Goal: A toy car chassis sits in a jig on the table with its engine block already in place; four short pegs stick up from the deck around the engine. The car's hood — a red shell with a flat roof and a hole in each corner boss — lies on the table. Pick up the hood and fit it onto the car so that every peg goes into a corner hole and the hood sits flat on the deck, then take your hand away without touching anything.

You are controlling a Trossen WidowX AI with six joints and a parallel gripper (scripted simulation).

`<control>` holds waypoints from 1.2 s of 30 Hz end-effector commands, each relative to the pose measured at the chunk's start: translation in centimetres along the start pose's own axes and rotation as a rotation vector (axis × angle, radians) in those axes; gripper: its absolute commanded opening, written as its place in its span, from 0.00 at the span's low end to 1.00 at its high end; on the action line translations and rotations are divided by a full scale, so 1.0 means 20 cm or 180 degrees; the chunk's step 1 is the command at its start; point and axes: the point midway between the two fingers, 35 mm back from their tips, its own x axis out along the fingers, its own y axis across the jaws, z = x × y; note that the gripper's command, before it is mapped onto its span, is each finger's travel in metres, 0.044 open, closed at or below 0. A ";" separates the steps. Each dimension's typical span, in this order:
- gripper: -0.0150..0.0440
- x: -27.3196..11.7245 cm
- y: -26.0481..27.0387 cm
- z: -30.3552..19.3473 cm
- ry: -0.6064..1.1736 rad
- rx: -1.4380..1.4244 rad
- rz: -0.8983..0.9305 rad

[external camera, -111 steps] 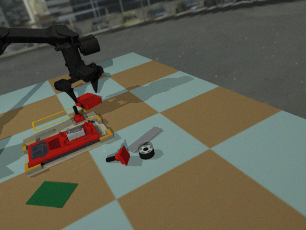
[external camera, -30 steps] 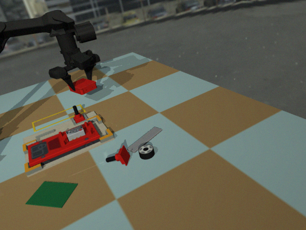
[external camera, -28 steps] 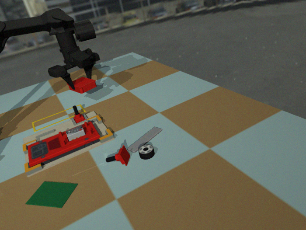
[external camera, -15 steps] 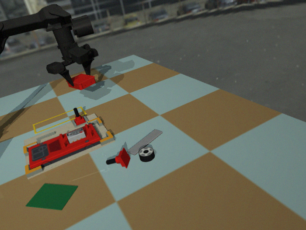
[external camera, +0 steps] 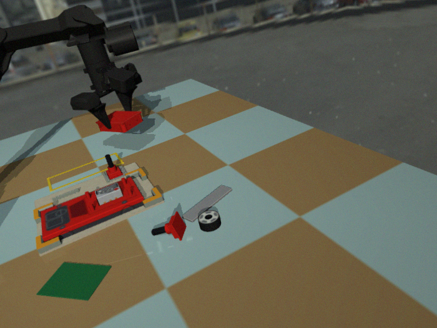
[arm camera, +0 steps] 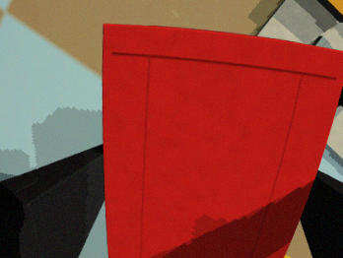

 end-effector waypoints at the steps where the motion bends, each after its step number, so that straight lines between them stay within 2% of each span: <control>1: 0.25 0.00 -0.07 0.08 -0.0010 -0.0228 -0.0026; 36: 0.25 -0.01 -0.58 0.48 0.0027 -0.2059 -0.0083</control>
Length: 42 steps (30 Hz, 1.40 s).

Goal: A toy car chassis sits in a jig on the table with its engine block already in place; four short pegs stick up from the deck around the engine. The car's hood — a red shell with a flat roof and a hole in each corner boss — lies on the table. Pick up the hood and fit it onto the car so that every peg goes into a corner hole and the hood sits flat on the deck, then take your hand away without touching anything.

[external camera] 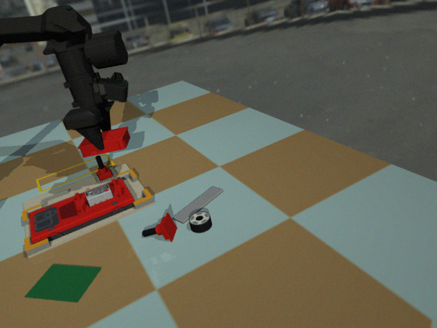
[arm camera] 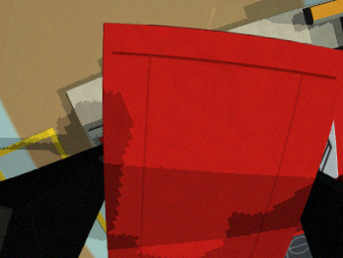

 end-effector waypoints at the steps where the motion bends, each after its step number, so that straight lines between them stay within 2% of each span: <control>1: 0.25 0.01 -0.09 -0.02 0.0024 -0.0234 0.0000; 21: 0.25 0.03 -0.42 -0.11 0.0066 -0.1291 0.0074; 29: 0.25 0.04 -0.42 -0.11 0.0067 -0.1326 0.0078; 42: 0.25 0.25 -0.42 -0.12 0.0066 -0.1328 0.0083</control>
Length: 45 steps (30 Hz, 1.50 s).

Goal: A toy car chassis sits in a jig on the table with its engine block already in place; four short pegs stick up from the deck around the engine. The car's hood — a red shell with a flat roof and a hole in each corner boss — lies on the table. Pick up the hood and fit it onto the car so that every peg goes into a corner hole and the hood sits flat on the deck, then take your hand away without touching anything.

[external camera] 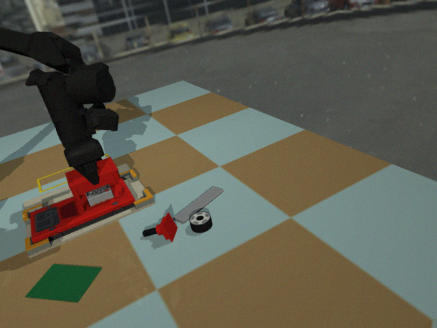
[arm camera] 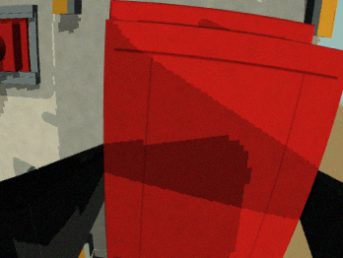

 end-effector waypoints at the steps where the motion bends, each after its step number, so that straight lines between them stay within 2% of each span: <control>1: 0.25 0.09 0.01 -0.01 0.0004 0.0021 0.0019; 45: 0.25 0.17 0.00 -0.01 0.0003 0.0020 0.0021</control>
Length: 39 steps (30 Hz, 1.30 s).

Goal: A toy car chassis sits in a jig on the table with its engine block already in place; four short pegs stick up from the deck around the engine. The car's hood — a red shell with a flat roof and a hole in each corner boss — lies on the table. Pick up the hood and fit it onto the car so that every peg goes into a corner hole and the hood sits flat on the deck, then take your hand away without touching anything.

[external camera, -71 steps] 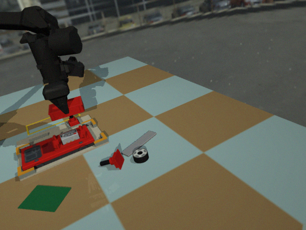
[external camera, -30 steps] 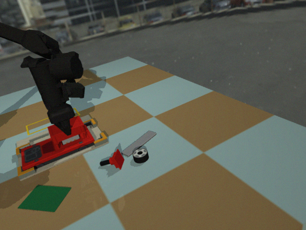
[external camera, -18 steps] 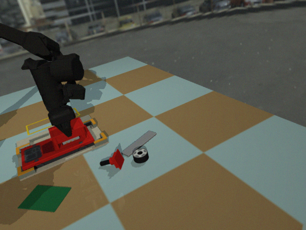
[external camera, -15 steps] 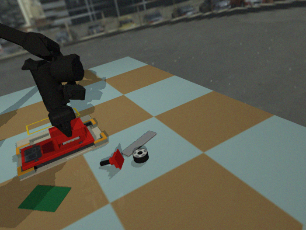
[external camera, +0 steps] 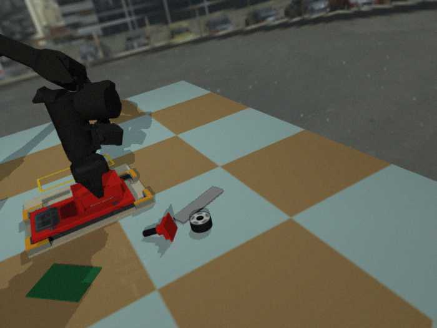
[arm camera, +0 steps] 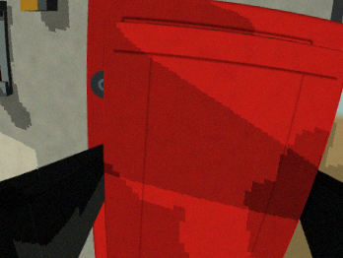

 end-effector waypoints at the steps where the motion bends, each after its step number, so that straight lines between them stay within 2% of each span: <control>1: 0.25 0.01 0.00 0.00 -0.0002 0.0016 0.0012; 20: 0.25 0.03 0.00 0.00 0.0001 0.0004 0.0004; 36: 0.97 0.03 0.00 0.00 0.0002 0.0001 0.0003; 37: 1.00 0.03 0.00 0.00 0.0002 0.0001 0.0003; 39: 1.00 0.03 0.00 0.00 0.0002 0.0001 0.0003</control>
